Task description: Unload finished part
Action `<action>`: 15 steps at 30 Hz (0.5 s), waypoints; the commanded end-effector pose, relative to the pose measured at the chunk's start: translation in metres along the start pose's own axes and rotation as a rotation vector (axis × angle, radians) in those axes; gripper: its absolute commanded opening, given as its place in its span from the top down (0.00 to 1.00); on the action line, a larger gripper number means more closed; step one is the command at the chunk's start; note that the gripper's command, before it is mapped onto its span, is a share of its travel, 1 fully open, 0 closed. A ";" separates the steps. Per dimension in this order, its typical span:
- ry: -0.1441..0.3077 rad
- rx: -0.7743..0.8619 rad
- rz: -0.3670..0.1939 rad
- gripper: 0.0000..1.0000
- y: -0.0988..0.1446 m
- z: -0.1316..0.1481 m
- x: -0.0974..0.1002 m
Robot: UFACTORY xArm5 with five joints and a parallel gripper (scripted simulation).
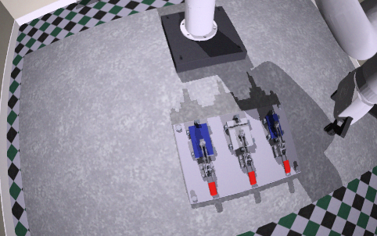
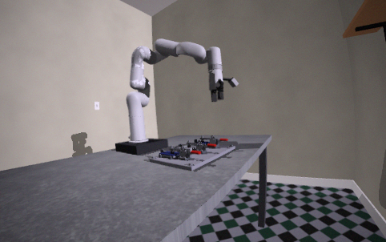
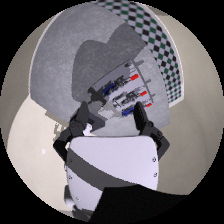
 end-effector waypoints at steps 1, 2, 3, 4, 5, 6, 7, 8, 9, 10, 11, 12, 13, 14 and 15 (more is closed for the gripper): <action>0.003 -0.023 0.009 0.00 -0.007 0.041 -0.004; 0.003 -0.023 0.009 0.00 -0.007 0.041 -0.004; 0.003 -0.023 0.009 0.00 -0.007 0.041 -0.004; 0.005 -0.036 0.013 0.00 -0.007 0.063 -0.007; 0.006 -0.041 0.015 0.00 -0.007 0.071 -0.009; 0.007 -0.043 0.016 0.00 -0.006 0.075 -0.009; 0.007 -0.043 0.016 0.00 -0.006 0.075 -0.009; 0.007 -0.043 0.016 0.00 -0.006 0.075 -0.009; 0.007 -0.043 0.016 0.00 -0.006 0.075 -0.009; 0.007 -0.043 0.016 0.00 -0.006 0.075 -0.009; 0.007 -0.043 0.016 0.00 -0.006 0.075 -0.009; 0.007 -0.043 0.016 0.00 -0.006 0.075 -0.009; 0.007 -0.043 0.016 0.00 -0.006 0.075 -0.009; 0.007 -0.043 0.016 0.00 -0.006 0.075 -0.009; 0.007 -0.043 0.016 0.00 -0.006 0.075 -0.009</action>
Point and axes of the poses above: the point where the finger pads meet when closed, its own x axis back along the fingers, its own z axis across the jaws, y = z × x, the point moved 9 cm from there along x, back along the fingers, and after that the axes turned 2 degrees about -x, right-handed, at the moved point
